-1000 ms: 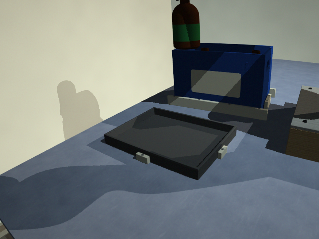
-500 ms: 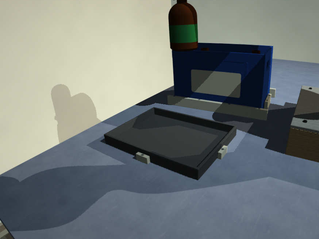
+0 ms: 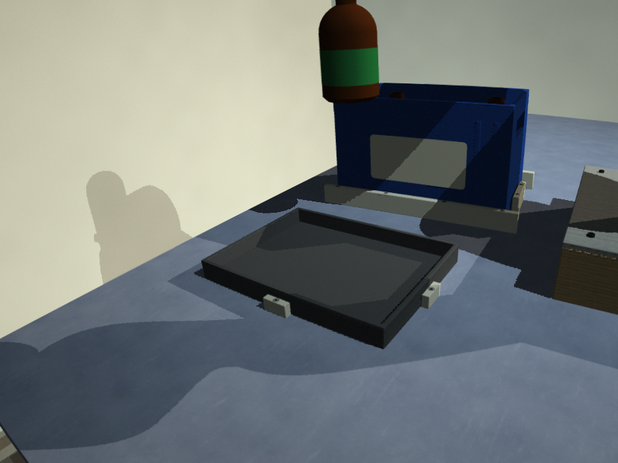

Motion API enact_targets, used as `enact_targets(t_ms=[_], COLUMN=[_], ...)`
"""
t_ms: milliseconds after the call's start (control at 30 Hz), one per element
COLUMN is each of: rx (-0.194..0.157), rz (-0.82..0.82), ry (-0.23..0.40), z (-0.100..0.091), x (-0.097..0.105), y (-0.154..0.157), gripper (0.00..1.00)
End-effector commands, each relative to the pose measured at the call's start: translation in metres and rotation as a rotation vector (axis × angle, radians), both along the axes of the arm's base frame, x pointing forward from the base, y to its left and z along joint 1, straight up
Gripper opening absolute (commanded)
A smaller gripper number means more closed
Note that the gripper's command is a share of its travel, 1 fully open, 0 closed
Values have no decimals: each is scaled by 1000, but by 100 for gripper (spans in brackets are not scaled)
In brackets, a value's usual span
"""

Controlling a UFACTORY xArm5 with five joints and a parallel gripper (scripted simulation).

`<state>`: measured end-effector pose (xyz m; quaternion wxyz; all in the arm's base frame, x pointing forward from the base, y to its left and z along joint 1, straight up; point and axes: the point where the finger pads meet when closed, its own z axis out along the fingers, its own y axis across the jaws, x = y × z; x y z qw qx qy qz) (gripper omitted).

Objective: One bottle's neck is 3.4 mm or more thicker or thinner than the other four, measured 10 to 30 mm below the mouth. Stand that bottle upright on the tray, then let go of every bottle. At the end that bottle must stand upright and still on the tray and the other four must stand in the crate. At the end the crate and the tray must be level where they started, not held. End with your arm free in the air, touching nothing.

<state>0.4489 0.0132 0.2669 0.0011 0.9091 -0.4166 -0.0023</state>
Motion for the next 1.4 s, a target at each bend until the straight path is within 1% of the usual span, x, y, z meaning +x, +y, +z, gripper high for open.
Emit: enact_targets(t_ms=[0, 733, 1367], rx=[0, 0, 0], rz=[0, 0, 0], ry=[-5, -5, -5], z=[2, 2, 2], x=[0, -7, -10], y=[8, 53, 80], gripper=[0, 0, 0])
